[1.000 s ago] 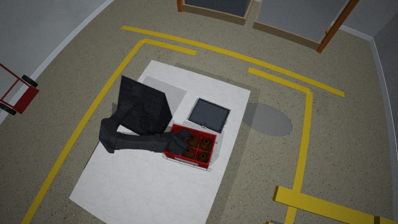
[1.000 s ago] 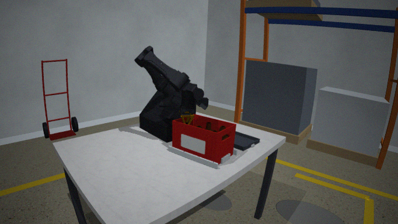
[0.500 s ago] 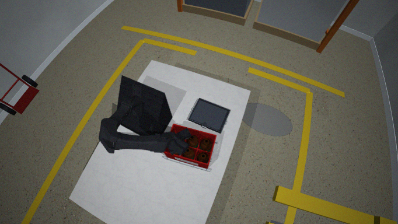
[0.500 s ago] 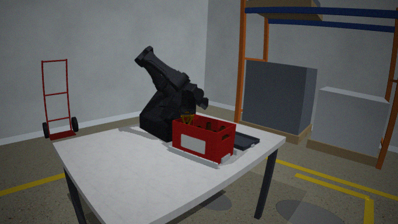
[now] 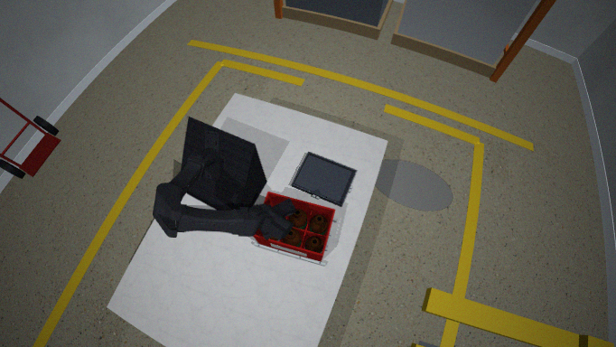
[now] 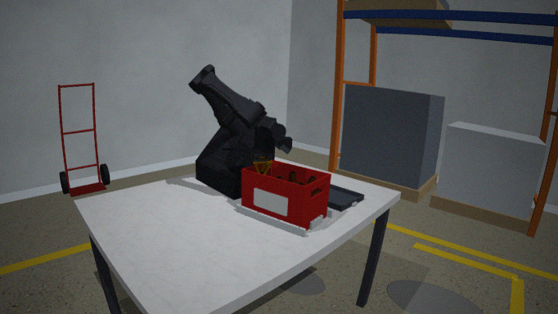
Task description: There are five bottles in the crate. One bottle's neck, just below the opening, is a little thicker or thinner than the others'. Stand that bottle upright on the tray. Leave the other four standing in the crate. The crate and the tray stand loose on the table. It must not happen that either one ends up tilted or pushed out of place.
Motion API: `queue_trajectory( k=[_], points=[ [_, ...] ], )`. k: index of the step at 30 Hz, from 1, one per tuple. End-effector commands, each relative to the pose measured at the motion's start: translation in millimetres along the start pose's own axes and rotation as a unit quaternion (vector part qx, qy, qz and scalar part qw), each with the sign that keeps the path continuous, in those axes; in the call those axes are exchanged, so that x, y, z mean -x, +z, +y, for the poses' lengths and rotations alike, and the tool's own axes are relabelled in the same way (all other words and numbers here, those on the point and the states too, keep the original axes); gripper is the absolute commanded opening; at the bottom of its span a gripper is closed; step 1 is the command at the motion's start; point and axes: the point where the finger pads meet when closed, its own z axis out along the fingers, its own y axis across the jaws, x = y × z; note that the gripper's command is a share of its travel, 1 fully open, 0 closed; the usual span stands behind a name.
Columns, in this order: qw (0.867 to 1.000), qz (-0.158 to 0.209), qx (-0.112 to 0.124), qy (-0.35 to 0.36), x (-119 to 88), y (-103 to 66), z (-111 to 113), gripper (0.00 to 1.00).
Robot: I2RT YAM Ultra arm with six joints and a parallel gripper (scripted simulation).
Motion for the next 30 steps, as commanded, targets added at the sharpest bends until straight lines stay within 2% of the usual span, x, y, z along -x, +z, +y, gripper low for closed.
queue_trajectory(
  k=[1,9,10,30],
  points=[
    [1.0,-0.008,0.0,-0.006,7.0,0.1,2.2,0.61],
    [1.0,-0.008,0.0,-0.006,7.0,0.1,2.2,0.61],
    [1.0,-0.008,0.0,-0.006,7.0,0.1,2.2,0.0],
    [1.0,-0.007,0.003,-0.009,6.7,-0.4,3.9,0.0]
  ],
)
